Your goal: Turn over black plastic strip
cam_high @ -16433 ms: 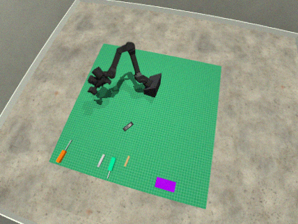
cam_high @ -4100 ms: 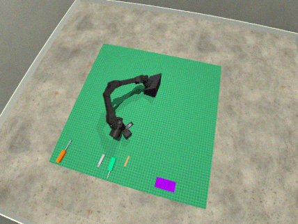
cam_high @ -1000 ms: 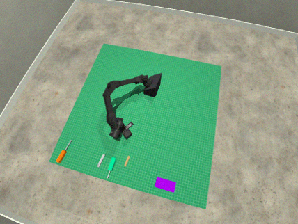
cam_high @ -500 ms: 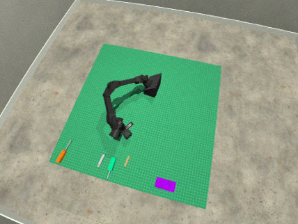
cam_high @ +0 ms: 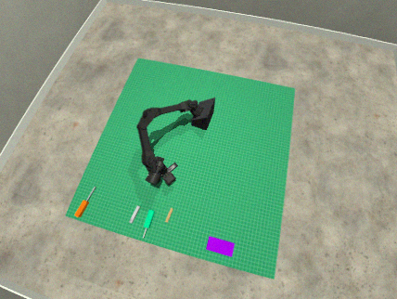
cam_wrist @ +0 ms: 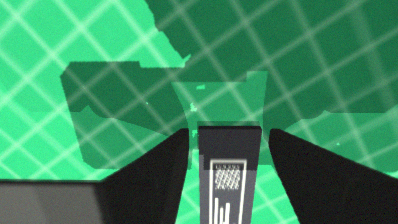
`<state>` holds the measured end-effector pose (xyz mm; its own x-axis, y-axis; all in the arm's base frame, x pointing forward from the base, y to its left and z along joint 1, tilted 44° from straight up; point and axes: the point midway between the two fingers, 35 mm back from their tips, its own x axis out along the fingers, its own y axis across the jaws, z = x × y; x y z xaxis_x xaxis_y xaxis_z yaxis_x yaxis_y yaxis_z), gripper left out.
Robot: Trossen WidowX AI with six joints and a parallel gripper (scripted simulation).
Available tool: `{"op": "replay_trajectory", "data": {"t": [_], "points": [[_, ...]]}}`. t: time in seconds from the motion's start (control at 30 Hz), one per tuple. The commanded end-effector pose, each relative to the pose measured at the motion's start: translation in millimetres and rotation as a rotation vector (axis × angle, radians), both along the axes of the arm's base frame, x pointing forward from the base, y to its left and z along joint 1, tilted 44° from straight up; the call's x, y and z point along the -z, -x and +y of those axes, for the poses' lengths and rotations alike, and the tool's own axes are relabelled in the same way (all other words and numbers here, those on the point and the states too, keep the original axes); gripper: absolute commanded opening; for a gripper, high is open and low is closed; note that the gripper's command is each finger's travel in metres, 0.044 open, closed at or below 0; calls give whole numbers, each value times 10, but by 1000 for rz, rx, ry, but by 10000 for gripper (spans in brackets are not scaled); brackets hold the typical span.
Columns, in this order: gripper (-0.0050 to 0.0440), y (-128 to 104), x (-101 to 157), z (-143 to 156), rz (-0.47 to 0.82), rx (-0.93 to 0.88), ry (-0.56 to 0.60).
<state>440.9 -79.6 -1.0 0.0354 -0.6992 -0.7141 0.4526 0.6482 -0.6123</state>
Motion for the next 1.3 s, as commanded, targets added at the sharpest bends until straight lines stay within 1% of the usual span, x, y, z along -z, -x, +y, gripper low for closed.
{"op": "replay_trajectory", "data": {"t": [0.0,0.33,0.37,1.27], "points": [[213,-12,-34,-7,-6,-3,2],[213,-12,-34,-7,-6,-3,2],[165,-12,-34,-7,-6,-3,2],[165,-12,-34,-7,-6,-3,2]]}}
